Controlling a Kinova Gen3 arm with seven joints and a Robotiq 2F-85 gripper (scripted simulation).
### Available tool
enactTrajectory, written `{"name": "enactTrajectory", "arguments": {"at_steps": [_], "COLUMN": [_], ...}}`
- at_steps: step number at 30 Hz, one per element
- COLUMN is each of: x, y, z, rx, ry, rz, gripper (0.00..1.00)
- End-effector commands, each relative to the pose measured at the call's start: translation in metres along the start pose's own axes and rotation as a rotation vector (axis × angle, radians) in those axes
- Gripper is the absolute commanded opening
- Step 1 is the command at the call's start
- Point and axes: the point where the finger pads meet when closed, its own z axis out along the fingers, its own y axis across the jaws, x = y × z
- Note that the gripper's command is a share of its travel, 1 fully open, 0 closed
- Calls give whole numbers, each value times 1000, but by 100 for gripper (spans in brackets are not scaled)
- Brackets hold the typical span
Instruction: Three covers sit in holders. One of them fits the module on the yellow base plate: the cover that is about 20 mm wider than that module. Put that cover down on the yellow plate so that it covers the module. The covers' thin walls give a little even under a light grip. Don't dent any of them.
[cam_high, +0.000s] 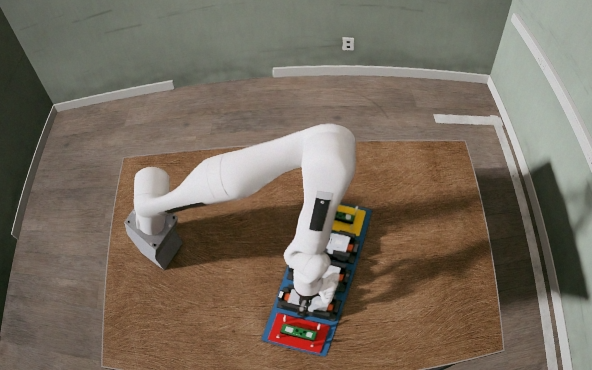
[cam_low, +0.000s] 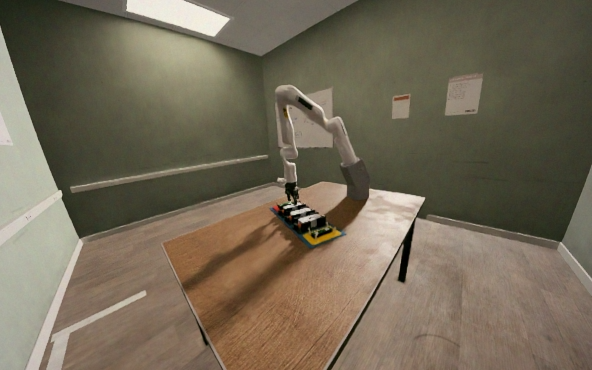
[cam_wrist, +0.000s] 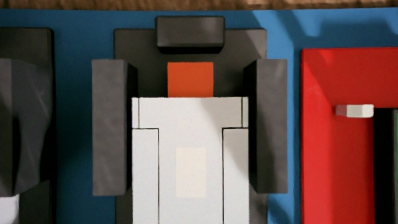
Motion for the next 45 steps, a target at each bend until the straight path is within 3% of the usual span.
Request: {"name": "enactTrajectory", "arguments": {"at_steps": [1, 45], "x": [1, 1], "y": [0, 0], "z": [3, 29], "rx": [0, 0], "ry": [1, 1], "rz": [0, 0], "gripper": [100, 100]}}
